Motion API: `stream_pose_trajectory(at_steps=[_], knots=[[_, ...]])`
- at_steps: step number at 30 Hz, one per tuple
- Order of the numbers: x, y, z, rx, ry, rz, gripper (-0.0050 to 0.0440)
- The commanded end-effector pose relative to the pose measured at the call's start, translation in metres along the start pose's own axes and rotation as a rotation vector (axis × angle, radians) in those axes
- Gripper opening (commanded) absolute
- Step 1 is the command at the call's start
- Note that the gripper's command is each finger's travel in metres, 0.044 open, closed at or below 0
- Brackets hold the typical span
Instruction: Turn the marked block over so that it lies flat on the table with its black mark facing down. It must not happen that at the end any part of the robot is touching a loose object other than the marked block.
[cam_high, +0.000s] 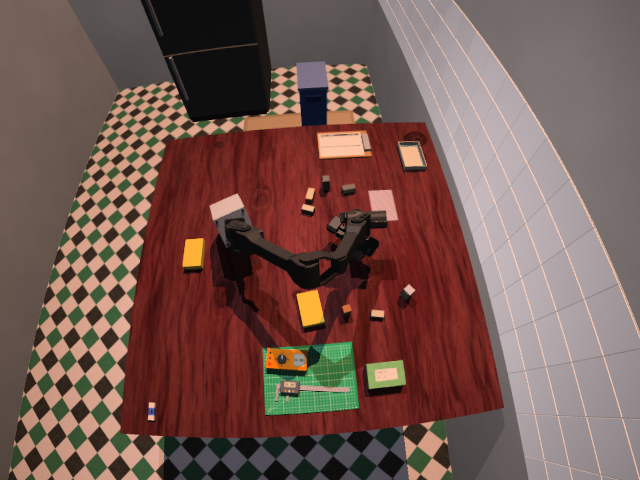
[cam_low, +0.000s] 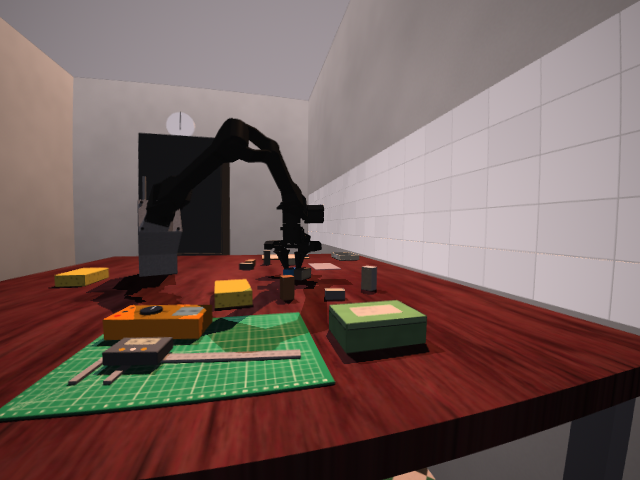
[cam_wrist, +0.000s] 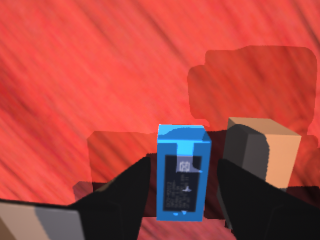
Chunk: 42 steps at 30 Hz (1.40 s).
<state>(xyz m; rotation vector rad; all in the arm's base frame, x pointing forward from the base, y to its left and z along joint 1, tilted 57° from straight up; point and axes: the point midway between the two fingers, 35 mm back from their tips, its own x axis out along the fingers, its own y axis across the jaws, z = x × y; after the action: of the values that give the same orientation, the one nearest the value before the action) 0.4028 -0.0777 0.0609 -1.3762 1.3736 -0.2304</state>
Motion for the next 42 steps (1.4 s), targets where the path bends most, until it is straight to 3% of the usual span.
stream_pose_trajectory(at_steps=[1,21,22,42], knots=[[0.0116,-0.0007,-0.0045,0.011,0.016,0.014,0.0194],[0.0116,-0.0007,-0.0045,0.011,0.016,0.014,0.0194],[0.0116,-0.0007,-0.0045,0.011,0.016,0.014,-0.0050],[0.0119,0.0006,-0.0063,0.007,0.024,0.013,-0.0050]])
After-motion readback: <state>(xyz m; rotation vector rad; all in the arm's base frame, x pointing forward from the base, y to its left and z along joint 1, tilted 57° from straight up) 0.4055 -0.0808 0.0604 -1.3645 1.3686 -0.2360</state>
